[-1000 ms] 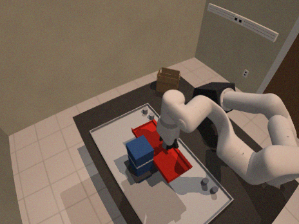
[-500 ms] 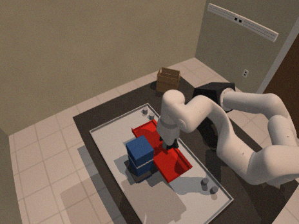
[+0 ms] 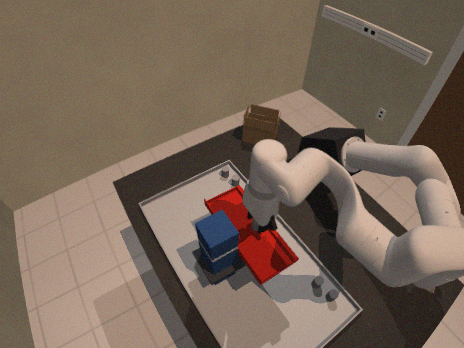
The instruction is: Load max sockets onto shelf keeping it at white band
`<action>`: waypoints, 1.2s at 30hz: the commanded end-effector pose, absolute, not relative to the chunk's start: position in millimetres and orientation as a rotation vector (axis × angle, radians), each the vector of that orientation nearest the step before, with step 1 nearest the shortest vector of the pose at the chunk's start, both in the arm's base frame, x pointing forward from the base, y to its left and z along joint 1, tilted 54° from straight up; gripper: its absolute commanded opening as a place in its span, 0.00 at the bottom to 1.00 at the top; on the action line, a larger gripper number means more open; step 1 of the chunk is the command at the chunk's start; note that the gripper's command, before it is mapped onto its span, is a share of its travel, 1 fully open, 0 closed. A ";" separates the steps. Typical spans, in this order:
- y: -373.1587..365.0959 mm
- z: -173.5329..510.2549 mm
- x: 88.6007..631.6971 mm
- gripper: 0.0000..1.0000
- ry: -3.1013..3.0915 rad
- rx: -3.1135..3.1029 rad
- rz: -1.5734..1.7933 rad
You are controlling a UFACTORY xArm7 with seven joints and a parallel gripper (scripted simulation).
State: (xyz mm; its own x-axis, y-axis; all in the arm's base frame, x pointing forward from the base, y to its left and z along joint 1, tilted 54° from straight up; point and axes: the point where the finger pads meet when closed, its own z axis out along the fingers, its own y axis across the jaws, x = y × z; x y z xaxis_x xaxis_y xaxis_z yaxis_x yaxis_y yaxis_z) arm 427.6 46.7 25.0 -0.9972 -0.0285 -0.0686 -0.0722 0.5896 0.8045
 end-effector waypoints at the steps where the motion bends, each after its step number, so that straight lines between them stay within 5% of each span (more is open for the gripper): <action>1: 44.7 25.9 428.4 0.52 2.756 -0.084 1.394; 36: 1.9 57.4 427.3 0.52 2.756 -0.084 1.394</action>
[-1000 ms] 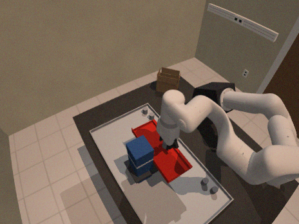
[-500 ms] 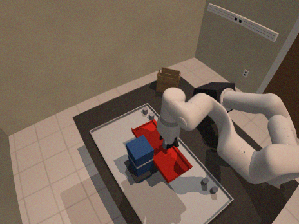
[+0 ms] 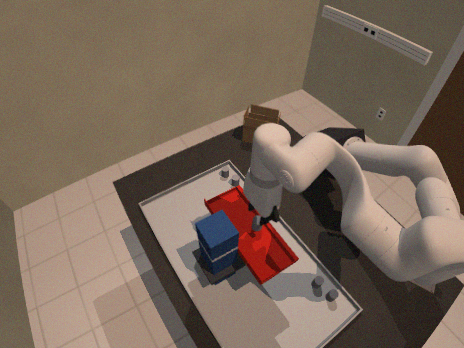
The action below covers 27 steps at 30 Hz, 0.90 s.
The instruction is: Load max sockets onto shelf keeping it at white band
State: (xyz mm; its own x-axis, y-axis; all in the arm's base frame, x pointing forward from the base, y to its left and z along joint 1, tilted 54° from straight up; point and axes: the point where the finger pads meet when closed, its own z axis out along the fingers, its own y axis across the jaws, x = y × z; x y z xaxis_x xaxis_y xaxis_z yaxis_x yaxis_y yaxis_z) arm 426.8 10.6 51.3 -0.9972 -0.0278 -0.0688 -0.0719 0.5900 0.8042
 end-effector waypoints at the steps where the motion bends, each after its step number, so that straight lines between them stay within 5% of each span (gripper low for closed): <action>1: -0.4 59.1 427.2 0.52 2.756 -0.084 1.394; 27: -19.2 72.9 426.7 0.52 2.756 -0.084 1.394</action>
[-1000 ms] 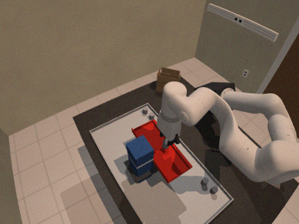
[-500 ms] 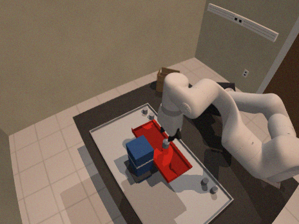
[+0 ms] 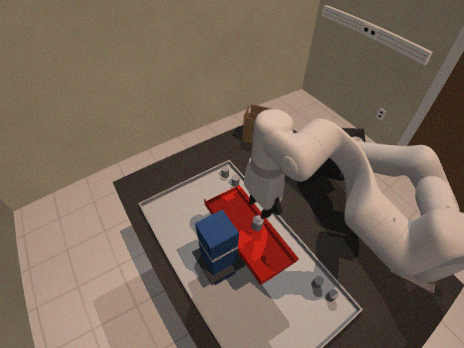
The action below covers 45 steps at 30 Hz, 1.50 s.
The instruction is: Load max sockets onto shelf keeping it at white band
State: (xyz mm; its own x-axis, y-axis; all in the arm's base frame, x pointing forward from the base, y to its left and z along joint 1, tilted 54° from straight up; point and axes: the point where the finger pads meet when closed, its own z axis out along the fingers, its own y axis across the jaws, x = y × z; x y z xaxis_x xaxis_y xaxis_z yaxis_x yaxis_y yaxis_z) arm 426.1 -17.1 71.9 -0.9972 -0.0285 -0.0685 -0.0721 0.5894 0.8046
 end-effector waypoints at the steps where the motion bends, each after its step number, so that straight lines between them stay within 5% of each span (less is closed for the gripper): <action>1: -19.2 72.9 426.7 0.52 2.756 -0.084 1.394; 4: -19.2 72.9 426.7 0.52 2.756 -0.084 1.394; 5: -19.2 72.9 426.7 1.00 2.756 -0.084 1.394; 45: -39.8 76.3 319.5 1.00 1.895 -1.461 0.918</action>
State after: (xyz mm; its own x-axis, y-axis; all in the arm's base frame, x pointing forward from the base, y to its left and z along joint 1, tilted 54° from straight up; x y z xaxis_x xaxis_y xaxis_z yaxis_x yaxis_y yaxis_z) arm 329.1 -37.9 75.4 -0.3639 -0.5548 -0.7482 -0.9313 0.2327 0.2803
